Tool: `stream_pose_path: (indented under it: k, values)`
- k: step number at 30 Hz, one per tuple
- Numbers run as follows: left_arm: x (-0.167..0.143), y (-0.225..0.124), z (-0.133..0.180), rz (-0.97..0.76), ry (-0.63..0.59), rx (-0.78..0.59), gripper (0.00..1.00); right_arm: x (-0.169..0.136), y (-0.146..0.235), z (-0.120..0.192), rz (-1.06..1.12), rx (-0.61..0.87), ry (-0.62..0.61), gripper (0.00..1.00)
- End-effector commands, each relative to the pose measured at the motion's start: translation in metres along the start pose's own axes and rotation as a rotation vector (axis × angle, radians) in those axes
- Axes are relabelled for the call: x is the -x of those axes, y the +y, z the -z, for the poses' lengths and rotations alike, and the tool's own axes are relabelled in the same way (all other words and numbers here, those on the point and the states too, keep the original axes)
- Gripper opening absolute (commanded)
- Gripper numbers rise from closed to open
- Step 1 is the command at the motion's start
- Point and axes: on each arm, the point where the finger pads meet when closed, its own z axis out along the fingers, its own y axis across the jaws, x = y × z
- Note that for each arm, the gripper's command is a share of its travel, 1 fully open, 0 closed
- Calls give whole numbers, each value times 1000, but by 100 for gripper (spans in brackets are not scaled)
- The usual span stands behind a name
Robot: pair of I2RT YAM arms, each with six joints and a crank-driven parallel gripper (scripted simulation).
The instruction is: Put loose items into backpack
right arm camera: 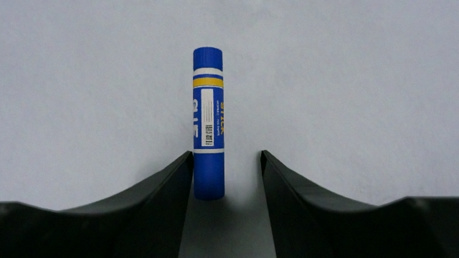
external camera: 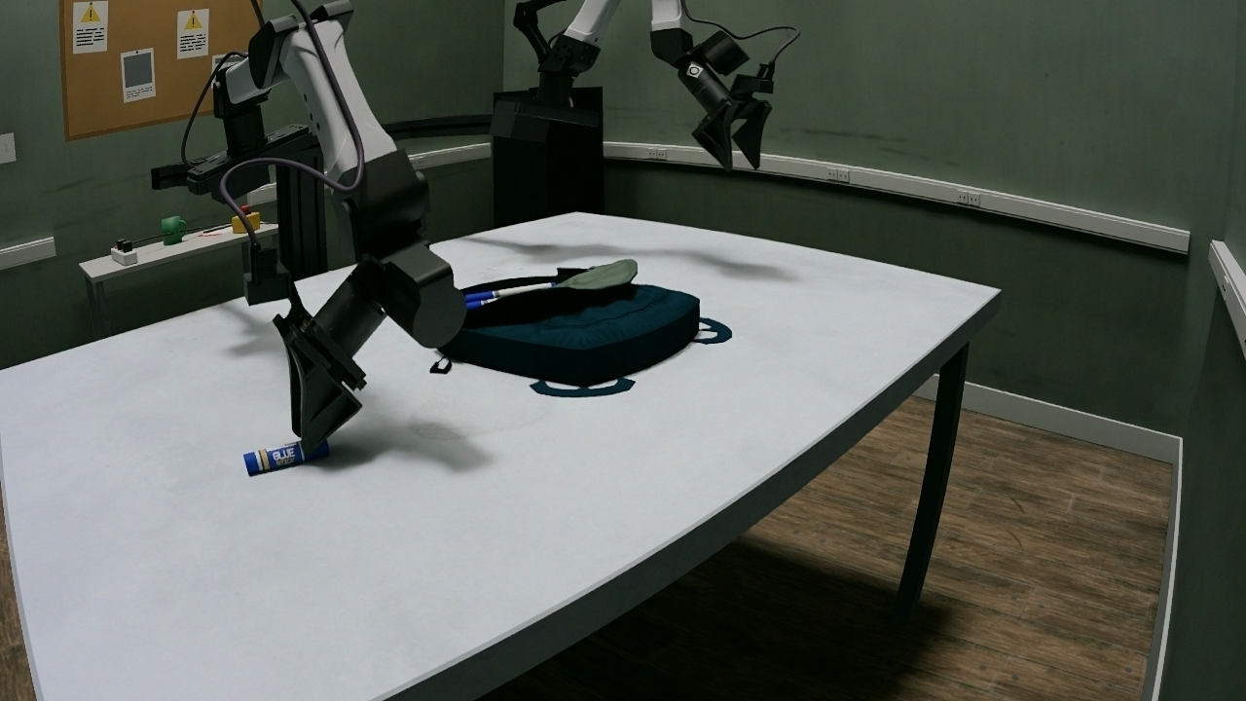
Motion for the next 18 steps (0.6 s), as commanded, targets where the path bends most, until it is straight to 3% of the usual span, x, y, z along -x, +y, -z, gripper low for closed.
stream_pose_path:
  k: [1,3,4,7,15,16,18]
  values:
    - [6,0,0,-3,-15,0,90,-4,7,-7,-3,3,-7,50]
    - [6,0,0,-3,-15,0,90,-4,7,-7,-3,3,-7,50]
    - [6,0,0,-3,-15,0,90,20,30,10,-51,32,2,50]
    - [6,0,0,-3,-15,0,90,-6,9,-5,8,0,-1,50]
    - [6,0,0,-3,-15,0,90,3,21,4,-24,20,2,50]
    - [6,0,0,-3,-15,0,90,3,21,4,-24,20,2,41]
    - [6,0,0,-3,-15,0,90,3,21,4,-24,20,2,41]
